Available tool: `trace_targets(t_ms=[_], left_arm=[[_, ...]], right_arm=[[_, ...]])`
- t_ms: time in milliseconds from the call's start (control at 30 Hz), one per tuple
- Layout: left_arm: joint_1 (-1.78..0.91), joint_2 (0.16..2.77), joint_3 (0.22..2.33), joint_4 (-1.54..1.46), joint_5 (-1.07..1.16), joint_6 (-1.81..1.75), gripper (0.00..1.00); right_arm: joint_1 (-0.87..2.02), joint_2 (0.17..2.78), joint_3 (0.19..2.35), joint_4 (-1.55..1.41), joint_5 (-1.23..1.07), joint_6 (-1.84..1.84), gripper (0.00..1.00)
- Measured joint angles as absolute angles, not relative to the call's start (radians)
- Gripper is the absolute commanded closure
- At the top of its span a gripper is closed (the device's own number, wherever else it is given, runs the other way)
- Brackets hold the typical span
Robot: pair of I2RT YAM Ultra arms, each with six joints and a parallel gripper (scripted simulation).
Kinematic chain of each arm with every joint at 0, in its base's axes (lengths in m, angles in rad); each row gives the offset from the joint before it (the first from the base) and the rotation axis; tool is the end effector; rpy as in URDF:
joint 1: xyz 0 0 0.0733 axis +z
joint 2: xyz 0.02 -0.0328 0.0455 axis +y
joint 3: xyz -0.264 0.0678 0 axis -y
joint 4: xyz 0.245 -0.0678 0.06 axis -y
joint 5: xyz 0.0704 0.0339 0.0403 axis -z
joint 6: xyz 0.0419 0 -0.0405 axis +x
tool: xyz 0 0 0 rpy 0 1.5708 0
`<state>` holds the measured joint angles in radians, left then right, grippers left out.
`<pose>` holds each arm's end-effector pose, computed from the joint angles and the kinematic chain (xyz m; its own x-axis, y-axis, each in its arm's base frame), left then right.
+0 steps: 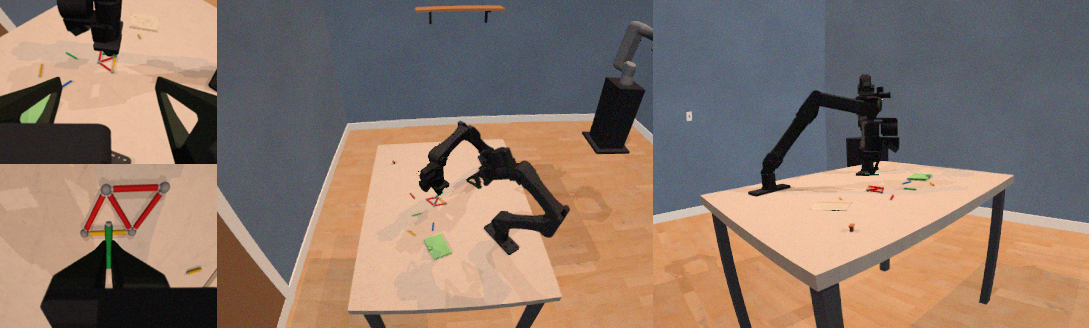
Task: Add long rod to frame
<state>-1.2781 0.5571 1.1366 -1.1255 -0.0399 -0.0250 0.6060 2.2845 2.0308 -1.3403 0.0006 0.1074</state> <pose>0.0211 -0.0604 0.3843 -0.1735 0.4890 -0.8549 0.9428 0.3333 -0.0007 0.3629 0.2528 0.2027 -0.8780 -0.4780 0.0230 -0.4782 0.8782 -0.0031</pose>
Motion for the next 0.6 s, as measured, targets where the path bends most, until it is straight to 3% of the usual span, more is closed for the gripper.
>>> trace_targets(t_ms=[600], left_arm=[[-1.278,0.557,1.137,-1.126,-0.040,-0.025,0.00]], right_arm=[[0.606,2.284,2.031,-1.344,0.001,-0.137,1.00]])
